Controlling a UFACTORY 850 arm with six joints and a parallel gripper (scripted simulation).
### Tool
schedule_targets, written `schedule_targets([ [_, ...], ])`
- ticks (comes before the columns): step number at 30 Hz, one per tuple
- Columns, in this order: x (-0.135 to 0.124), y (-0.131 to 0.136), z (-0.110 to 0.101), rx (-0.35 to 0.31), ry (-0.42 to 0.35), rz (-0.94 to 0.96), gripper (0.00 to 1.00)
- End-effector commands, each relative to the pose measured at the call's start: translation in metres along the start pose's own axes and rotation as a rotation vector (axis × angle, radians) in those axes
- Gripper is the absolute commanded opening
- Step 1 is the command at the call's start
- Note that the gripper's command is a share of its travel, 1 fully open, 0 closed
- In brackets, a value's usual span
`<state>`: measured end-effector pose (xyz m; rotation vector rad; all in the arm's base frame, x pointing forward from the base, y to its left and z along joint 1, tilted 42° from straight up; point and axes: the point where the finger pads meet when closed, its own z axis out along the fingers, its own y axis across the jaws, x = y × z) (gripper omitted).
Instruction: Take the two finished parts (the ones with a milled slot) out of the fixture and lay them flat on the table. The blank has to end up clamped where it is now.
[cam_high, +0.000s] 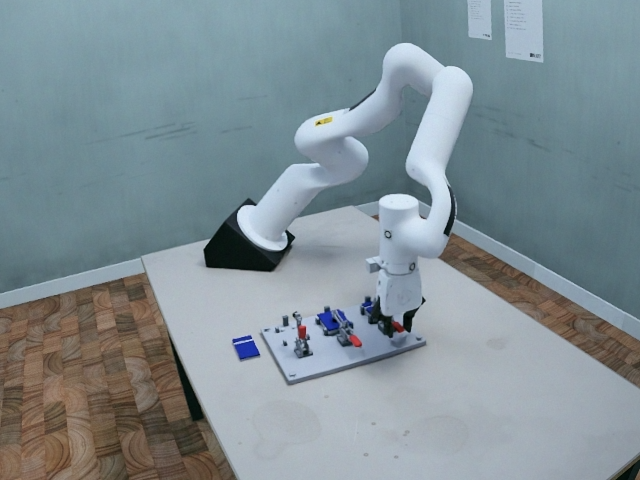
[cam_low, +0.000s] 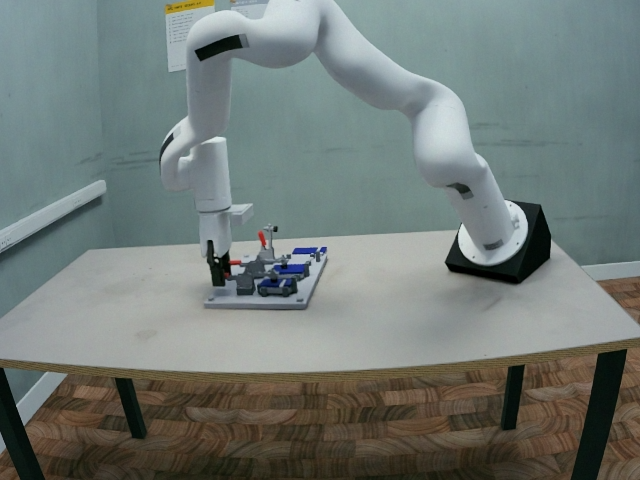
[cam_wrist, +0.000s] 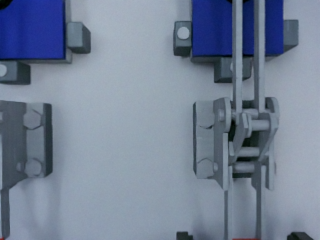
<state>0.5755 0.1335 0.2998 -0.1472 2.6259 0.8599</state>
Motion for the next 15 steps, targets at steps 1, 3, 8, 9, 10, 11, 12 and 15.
schedule_targets([
  [1,-0.0009,0.0001,0.0004,0.000,-0.002,-0.001,0.48],
  [3,-0.0009,0.0001,0.0005,0.000,-0.002,-0.001,0.48],
  [8,-0.0009,0.0001,0.0005,0.000,-0.002,-0.001,0.48],
  [9,-0.0009,0.0001,0.0005,0.000,-0.002,-0.001,0.48],
  [10,-0.0009,0.0001,0.0005,0.000,-0.002,-0.001,0.48],
  [11,-0.0009,0.0001,0.0005,0.000,-0.002,-0.001,0.48],
  [12,-0.0009,0.0001,0.0005,0.000,-0.002,-0.001,0.48],
  [15,-0.0009,0.0001,0.0004,0.000,-0.002,-0.001,0.00],
])
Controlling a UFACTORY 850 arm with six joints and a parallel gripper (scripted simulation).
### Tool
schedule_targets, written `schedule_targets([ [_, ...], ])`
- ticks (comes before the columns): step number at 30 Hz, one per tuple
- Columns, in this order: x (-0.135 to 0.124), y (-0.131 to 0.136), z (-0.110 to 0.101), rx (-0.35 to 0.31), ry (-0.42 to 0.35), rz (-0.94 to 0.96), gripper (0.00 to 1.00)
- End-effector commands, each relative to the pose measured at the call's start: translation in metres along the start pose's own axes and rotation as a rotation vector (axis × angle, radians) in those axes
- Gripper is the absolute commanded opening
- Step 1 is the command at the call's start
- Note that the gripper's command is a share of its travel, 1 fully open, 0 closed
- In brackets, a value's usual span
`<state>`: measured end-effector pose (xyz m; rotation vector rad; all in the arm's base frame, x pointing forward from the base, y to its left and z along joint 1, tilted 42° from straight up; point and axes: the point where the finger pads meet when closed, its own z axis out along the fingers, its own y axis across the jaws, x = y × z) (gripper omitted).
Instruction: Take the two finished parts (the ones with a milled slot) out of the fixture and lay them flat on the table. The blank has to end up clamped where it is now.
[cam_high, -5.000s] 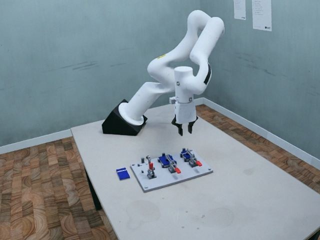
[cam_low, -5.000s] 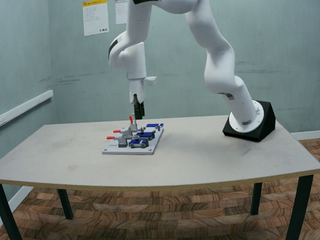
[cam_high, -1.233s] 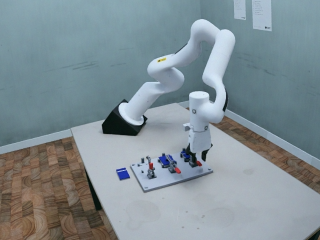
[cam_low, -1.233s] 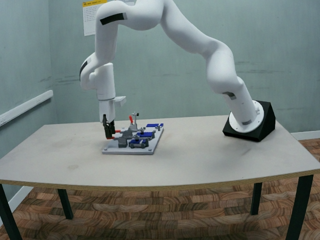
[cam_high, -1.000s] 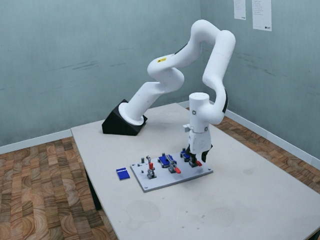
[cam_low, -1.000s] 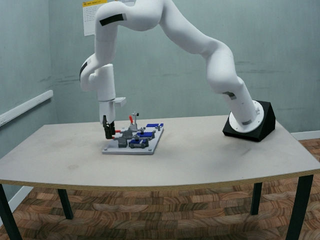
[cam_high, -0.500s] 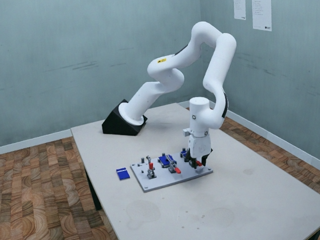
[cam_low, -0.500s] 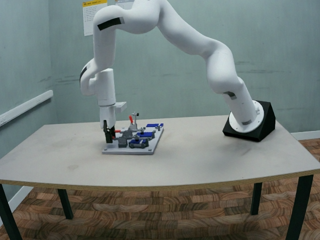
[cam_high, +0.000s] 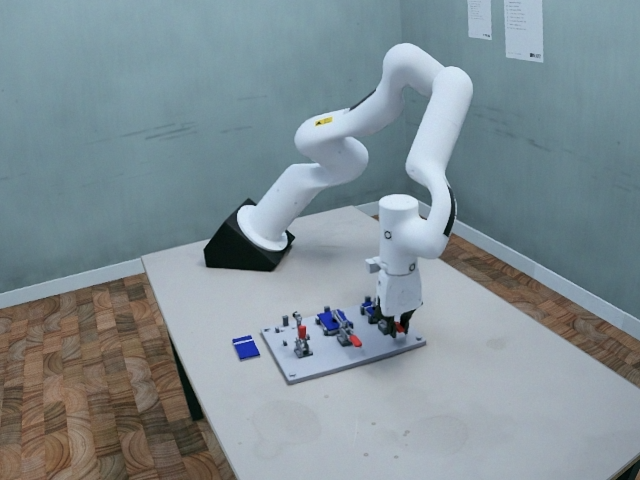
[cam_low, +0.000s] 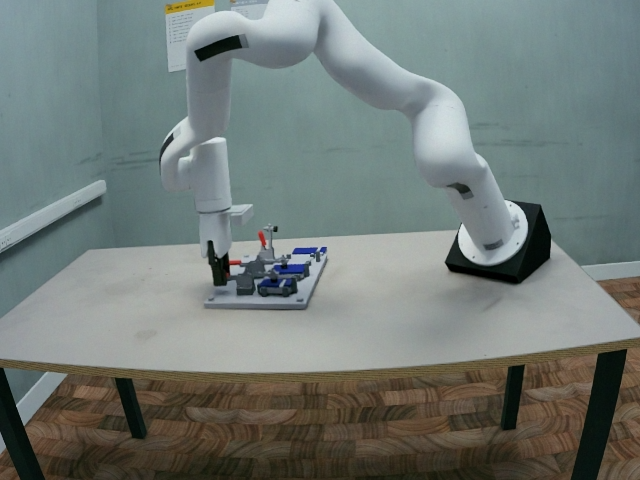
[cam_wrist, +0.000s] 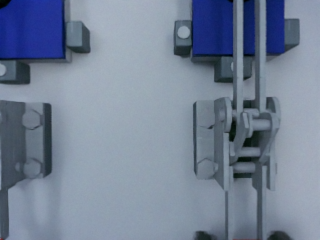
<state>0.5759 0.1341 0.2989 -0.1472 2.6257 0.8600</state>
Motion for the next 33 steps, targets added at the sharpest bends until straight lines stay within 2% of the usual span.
schedule_targets([
  [1,-0.0008,0.0001,-0.0007,0.000,-0.002,-0.001,0.00],
  [33,-0.0008,0.0000,-0.0009,0.000,-0.002,-0.001,0.00],
])
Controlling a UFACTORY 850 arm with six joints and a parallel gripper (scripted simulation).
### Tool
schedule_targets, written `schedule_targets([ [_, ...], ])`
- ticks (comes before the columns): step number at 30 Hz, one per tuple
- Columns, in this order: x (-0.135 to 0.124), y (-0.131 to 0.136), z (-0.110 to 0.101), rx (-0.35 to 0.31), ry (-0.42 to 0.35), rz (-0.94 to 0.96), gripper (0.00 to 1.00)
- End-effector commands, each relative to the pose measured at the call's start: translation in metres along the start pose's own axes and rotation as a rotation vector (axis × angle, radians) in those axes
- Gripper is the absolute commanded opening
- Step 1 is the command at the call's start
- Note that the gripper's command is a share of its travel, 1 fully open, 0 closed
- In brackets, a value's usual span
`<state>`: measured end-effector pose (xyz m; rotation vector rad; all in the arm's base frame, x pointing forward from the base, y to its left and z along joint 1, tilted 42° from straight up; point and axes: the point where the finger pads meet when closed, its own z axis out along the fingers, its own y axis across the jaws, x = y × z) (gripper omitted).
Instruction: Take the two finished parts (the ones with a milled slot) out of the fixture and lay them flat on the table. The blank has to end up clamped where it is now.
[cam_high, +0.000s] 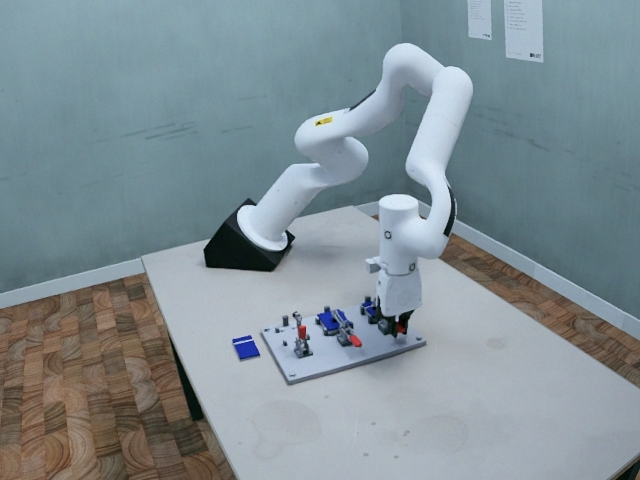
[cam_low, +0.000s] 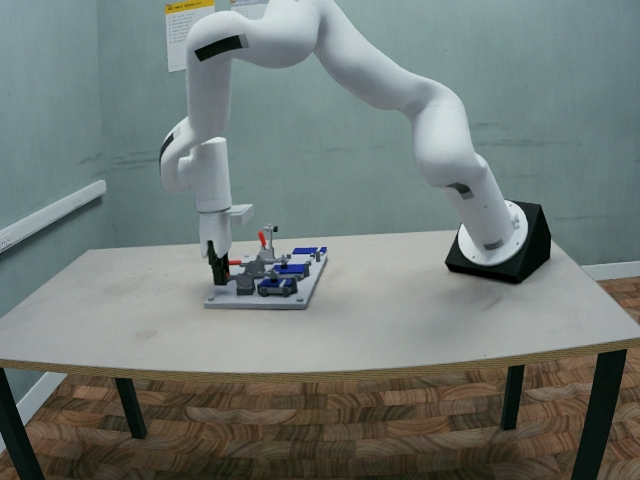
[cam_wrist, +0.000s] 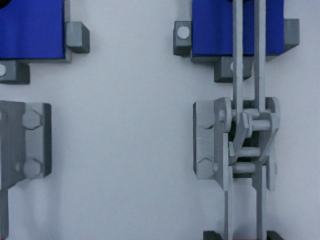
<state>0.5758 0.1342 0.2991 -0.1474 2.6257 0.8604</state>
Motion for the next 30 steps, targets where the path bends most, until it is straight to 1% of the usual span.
schedule_targets([
  [1,-0.0009,-0.0001,-0.0008,0.001,-0.002,-0.001,0.00],
  [30,0.0015,-0.0001,-0.0068,0.001,-0.002,-0.001,0.00],
])
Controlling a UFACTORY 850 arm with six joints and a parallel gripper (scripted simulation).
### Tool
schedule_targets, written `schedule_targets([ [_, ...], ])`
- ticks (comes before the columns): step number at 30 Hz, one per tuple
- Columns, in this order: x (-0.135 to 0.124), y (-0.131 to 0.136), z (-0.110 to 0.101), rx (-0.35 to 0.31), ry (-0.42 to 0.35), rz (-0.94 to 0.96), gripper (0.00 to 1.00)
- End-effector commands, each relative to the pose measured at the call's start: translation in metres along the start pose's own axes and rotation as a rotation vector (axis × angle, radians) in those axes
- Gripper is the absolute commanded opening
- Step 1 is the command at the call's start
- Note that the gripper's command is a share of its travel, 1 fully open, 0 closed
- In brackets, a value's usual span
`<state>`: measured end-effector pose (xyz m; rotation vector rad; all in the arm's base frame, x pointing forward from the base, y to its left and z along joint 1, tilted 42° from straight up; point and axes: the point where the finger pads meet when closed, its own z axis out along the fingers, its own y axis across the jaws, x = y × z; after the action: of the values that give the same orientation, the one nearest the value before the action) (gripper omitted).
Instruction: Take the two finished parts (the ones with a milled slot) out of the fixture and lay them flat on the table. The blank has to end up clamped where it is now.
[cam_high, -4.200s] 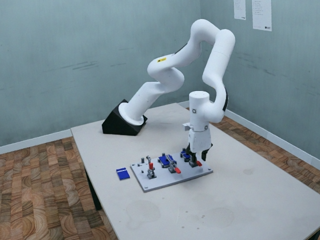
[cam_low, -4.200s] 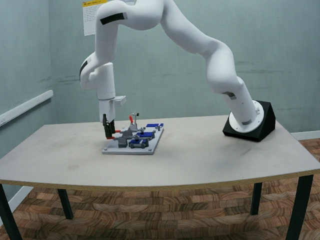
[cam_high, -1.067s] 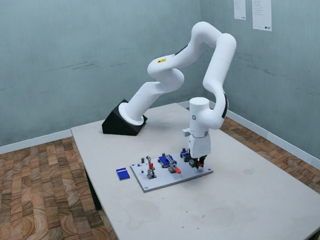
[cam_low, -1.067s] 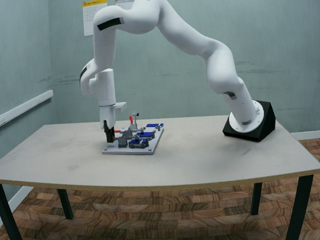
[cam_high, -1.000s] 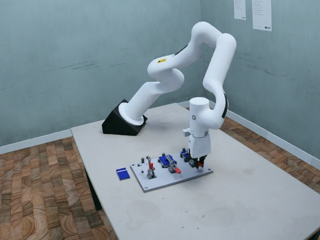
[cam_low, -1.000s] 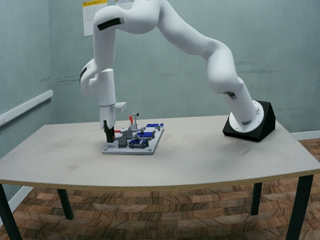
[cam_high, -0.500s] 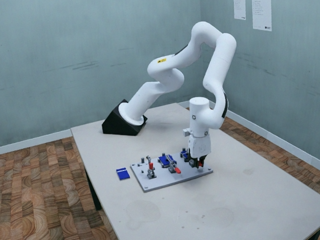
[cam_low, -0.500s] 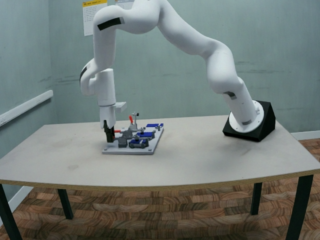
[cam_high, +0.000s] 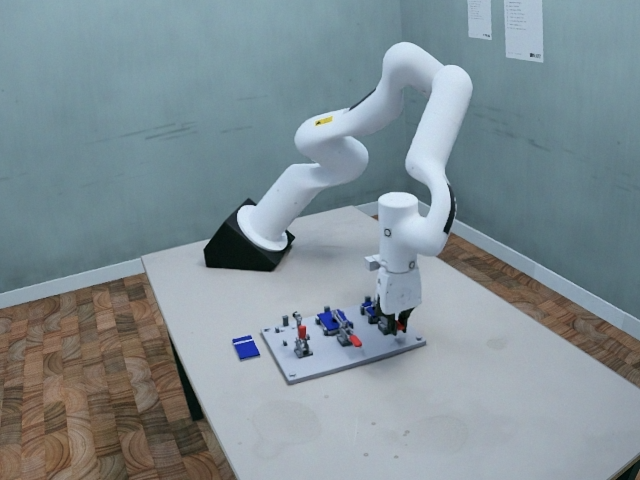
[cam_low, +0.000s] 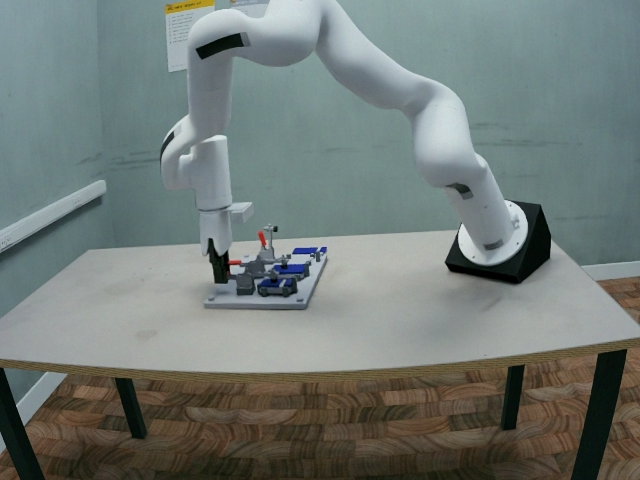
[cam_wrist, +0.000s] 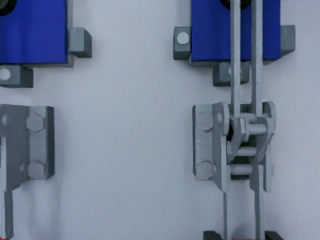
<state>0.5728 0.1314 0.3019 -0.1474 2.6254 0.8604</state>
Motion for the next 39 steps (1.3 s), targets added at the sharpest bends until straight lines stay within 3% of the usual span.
schedule_targets([
  [1,0.000,0.000,-0.002,0.001,-0.002,0.000,0.00],
  [39,0.018,0.000,-0.022,0.001,-0.002,0.000,0.00],
])
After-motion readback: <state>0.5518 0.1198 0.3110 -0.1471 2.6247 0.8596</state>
